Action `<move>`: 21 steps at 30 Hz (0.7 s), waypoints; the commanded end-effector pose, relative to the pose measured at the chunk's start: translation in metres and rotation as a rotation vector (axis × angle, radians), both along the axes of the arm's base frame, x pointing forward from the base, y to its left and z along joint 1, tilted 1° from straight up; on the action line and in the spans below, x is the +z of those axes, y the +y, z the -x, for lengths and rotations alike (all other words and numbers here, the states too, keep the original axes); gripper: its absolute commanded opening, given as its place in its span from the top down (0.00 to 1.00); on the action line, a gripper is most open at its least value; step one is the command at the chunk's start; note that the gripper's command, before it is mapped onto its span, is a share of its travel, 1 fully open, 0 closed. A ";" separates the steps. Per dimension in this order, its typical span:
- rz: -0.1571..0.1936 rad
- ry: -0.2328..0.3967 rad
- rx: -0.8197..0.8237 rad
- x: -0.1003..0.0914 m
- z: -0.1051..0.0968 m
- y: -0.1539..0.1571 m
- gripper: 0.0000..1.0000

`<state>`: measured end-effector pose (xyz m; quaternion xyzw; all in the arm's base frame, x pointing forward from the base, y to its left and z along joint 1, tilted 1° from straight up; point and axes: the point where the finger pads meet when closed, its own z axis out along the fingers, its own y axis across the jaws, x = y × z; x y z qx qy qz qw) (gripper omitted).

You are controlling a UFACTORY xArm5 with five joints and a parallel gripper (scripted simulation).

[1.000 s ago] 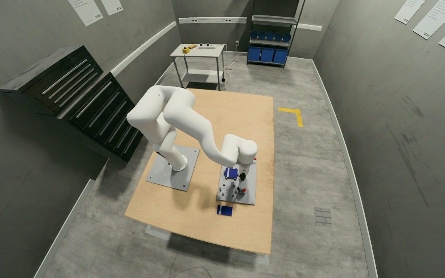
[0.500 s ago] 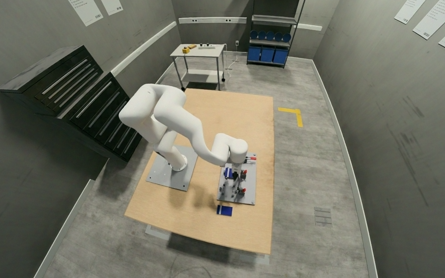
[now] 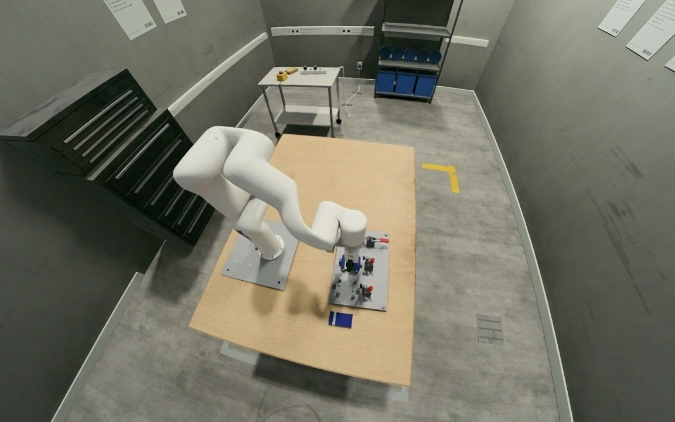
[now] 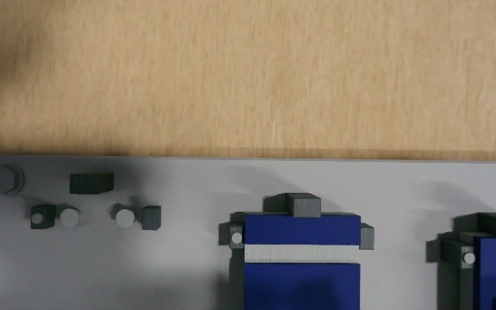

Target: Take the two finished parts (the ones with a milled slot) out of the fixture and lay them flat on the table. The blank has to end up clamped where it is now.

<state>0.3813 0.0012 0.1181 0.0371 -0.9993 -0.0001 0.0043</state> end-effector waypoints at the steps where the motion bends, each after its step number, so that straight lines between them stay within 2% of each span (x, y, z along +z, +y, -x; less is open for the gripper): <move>1: 0.000 -0.005 0.000 0.002 0.000 0.000 0.00; 10: 0.000 -0.005 0.000 -0.004 0.000 0.000 0.00; 21: 0.000 -0.005 0.000 -0.029 0.000 -0.001 0.00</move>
